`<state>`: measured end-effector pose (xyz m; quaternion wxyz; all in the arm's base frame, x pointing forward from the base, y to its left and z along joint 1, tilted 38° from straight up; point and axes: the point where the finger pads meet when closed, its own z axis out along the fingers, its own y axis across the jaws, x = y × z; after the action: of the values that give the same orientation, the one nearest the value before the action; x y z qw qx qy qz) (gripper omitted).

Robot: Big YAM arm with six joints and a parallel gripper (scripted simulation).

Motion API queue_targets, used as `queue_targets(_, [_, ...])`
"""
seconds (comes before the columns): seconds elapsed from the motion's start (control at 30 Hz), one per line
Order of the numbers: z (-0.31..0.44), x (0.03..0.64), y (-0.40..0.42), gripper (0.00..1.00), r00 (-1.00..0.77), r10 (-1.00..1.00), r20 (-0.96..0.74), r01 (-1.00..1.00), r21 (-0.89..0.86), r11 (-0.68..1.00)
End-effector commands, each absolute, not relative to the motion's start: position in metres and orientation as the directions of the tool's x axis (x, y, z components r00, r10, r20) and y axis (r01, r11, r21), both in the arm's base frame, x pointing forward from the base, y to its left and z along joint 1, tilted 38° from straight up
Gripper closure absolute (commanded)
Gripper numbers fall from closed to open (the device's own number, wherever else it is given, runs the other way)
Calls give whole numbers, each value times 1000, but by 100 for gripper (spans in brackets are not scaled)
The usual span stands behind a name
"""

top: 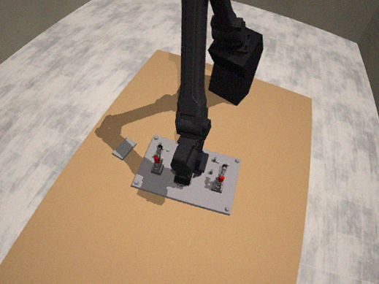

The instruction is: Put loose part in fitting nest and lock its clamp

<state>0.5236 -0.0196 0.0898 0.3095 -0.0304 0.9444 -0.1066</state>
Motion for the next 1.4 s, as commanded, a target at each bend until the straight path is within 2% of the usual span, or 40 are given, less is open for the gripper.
queue_targets(0.0, [92,523,-22,55,-797,-124,-591,12,-221,975])
queue_targets(0.6, [99,523,-21,55,-789,-124,-601,14,-220,975])
queue_targets(1.37, [143,483,-5,55,-800,-120,-588,11,-214,977])
